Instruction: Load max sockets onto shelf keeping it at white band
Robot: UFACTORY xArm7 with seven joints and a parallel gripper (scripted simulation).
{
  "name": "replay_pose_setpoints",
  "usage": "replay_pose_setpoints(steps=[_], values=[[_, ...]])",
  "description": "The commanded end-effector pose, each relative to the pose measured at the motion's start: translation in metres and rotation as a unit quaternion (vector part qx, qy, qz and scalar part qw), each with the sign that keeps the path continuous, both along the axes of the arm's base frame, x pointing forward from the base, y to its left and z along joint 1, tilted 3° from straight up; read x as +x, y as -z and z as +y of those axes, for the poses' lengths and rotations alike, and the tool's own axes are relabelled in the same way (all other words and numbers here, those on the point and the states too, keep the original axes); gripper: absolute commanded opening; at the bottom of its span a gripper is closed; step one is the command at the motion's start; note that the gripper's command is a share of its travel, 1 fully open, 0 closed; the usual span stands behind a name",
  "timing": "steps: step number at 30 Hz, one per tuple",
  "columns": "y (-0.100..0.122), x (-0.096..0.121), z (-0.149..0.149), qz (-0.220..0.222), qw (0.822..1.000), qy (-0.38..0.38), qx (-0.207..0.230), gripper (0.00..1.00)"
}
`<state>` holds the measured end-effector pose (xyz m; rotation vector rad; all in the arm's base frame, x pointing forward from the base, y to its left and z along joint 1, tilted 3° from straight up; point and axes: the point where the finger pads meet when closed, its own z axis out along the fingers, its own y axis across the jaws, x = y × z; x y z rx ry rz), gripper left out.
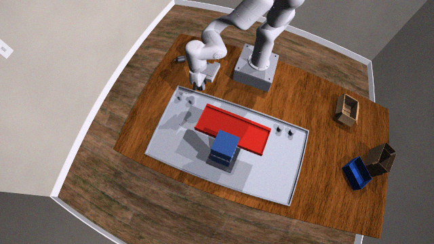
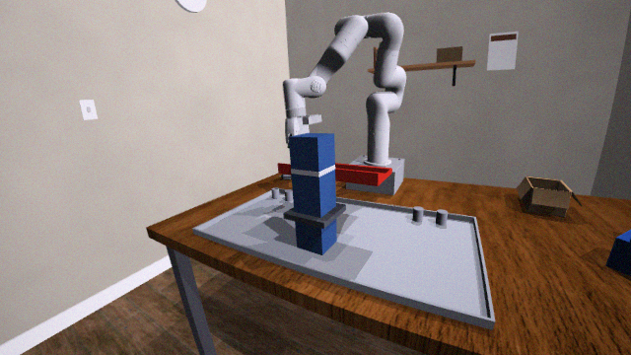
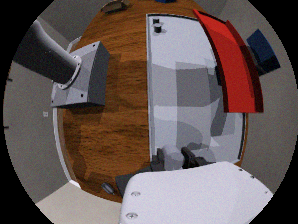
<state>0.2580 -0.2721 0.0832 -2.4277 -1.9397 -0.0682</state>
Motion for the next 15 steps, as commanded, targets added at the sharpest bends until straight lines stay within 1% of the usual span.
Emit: replay_pose_setpoints(steps=[1,8,15], values=[[-0.018,-0.011,0.002,-0.021,1.0,0.001,-0.016,0.0],[-0.06,-0.028,0.005,-0.021,1.0,0.001,-0.016,0.0],[-0.088,-0.041,0.007,-0.021,1.0,0.001,-0.016,0.0]])
